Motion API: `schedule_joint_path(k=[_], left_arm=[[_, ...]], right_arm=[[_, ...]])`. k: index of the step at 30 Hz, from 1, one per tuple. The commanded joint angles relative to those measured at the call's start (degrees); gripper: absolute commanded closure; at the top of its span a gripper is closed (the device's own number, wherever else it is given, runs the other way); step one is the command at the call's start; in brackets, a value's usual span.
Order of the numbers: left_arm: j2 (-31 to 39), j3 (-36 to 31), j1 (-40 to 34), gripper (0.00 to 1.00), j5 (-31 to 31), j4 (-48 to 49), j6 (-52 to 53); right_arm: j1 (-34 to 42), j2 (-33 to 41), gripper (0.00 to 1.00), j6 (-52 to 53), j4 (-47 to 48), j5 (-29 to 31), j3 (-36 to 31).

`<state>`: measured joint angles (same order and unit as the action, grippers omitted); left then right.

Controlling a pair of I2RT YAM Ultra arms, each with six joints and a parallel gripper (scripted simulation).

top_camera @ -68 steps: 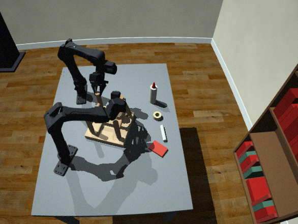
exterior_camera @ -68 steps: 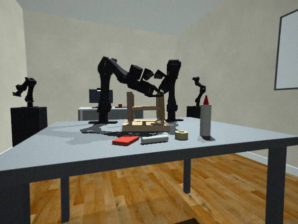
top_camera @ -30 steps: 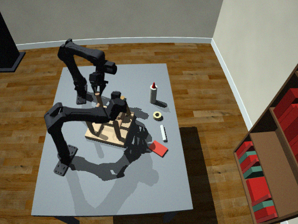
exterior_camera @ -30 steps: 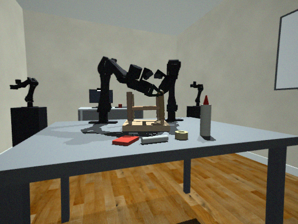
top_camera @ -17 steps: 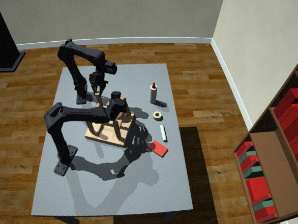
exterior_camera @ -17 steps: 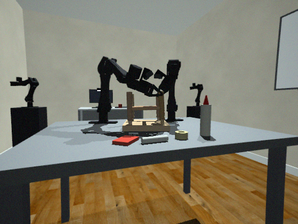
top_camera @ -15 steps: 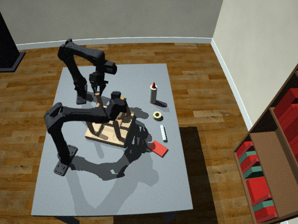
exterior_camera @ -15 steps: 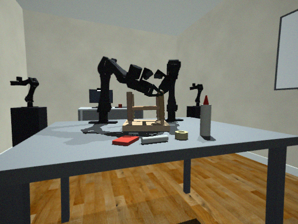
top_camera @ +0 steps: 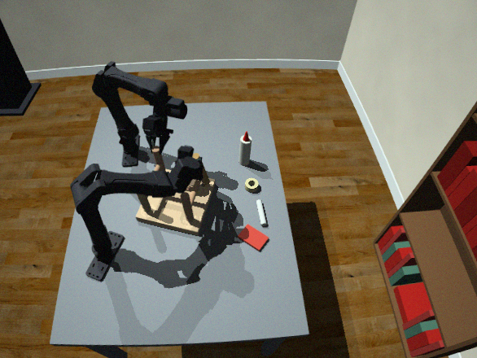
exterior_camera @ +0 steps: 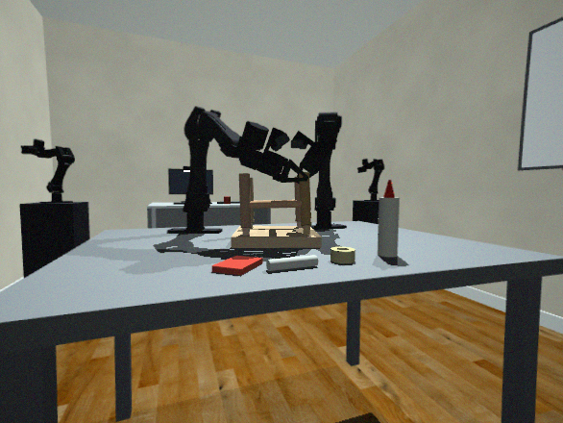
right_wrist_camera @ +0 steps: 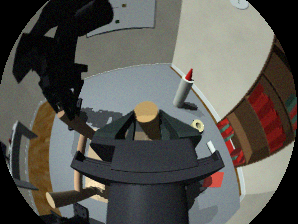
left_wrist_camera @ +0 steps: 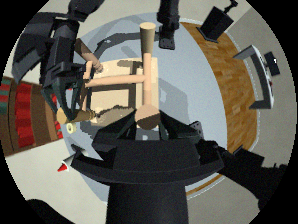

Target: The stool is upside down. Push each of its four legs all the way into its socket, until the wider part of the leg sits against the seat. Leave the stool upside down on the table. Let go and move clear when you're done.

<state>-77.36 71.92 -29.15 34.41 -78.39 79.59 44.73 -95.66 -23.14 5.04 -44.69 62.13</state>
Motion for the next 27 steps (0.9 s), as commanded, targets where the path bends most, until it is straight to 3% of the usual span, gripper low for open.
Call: schedule_joint_path(k=[1, 27], left_arm=[[0.4, -1.1, -0.7, 0.72, 0.6, -1.8, -0.2], [1.1, -1.4, -1.3, 0.72, 1.5, -8.4, -0.6]], right_arm=[[-0.6, -0.2, 0.72, 1.6, 0.2, 0.4, 0.8], [-2.5, -0.4, 0.72, 1.7, 2.2, 5.6, 1.6]])
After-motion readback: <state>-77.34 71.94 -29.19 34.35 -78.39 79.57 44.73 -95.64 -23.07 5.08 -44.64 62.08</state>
